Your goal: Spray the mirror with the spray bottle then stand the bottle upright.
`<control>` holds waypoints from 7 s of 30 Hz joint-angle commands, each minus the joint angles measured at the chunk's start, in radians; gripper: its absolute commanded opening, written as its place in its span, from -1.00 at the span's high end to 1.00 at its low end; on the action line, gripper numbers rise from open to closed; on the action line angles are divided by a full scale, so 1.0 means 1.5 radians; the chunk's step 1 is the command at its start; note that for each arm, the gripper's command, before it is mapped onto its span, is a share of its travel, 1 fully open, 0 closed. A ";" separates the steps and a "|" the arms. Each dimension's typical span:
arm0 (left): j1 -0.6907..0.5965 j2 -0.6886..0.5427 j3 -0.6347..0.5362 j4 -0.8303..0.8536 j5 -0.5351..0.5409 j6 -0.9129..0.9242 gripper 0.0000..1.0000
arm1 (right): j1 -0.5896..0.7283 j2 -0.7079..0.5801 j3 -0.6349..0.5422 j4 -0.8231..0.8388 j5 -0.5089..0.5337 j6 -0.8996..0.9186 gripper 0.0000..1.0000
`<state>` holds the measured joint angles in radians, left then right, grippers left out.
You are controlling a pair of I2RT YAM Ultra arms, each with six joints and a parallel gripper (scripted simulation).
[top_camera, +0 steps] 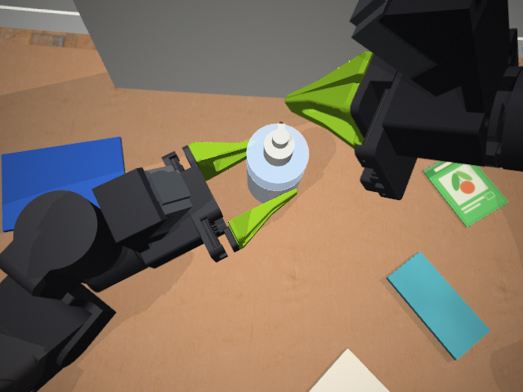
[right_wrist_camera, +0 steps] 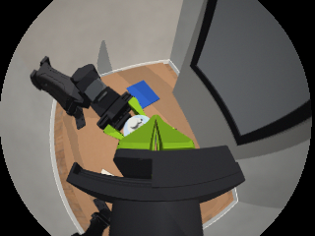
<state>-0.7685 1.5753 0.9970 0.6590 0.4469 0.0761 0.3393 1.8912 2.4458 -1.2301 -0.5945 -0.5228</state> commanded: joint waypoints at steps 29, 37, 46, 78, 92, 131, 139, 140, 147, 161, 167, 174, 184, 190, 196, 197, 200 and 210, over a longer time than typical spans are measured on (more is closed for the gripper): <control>0.001 -0.031 0.023 0.020 0.003 -0.004 1.00 | 0.025 0.051 0.176 -0.109 -0.061 -0.046 1.00; 0.001 -0.031 0.023 0.020 0.003 -0.004 1.00 | 0.028 0.050 0.181 -0.105 -0.062 -0.045 1.00; 0.001 -0.031 0.023 0.020 0.003 -0.004 1.00 | 0.024 0.039 0.183 -0.100 -0.062 -0.040 1.00; 0.001 -0.031 0.023 0.020 0.003 -0.004 1.00 | 0.018 0.016 0.146 -0.085 -0.060 -0.039 1.00; 0.001 -0.031 0.023 0.020 0.003 -0.004 1.00 | 0.012 0.006 0.114 -0.066 -0.060 -0.044 1.00; 0.001 -0.031 0.023 0.020 0.003 -0.004 1.00 | 0.014 -0.029 0.044 -0.024 -0.060 -0.046 1.00; 0.001 -0.031 0.023 0.020 0.003 -0.004 1.00 | 0.012 -0.032 0.033 -0.017 -0.060 -0.046 1.00; 0.001 -0.031 0.023 0.020 0.003 -0.004 1.00 | 0.012 -0.035 0.031 -0.016 -0.060 -0.046 1.00; 0.001 -0.031 0.023 0.020 0.003 -0.004 1.00 | 0.013 -0.041 0.018 -0.009 -0.060 -0.046 1.00; 0.001 -0.031 0.023 0.020 0.003 -0.004 1.00 | 0.012 -0.051 -0.001 0.002 -0.061 -0.047 1.00; 0.001 -0.031 0.023 0.020 0.003 -0.004 1.00 | 0.017 -0.051 0.001 0.010 -0.061 -0.045 1.00; 0.001 -0.031 0.023 0.020 0.003 -0.004 1.00 | 0.016 -0.054 -0.016 0.015 -0.062 -0.047 1.00; 0.001 -0.031 0.023 0.020 0.003 -0.004 1.00 | 0.016 -0.062 -0.025 0.026 -0.062 -0.045 1.00; 0.001 -0.031 0.023 0.020 0.003 -0.004 1.00 | 0.011 -0.065 -0.046 0.029 -0.062 -0.047 1.00; 0.001 -0.031 0.023 0.020 0.003 -0.004 1.00 | 0.013 -0.071 -0.057 0.035 -0.062 -0.047 1.00; 0.001 -0.031 0.023 0.020 0.003 -0.004 1.00 | 0.012 -0.070 -0.055 0.037 -0.062 -0.047 1.00; 0.001 -0.031 0.023 0.020 0.003 -0.004 1.00 | 0.012 -0.071 -0.061 0.037 -0.062 -0.047 1.00; 0.001 -0.031 0.023 0.020 0.003 -0.004 1.00 | 0.014 -0.080 -0.076 0.048 -0.063 -0.047 1.00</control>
<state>-0.7685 1.5753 0.9970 0.6590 0.4469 0.0761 0.3649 1.8130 2.3405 -1.1831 -0.6727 -0.5877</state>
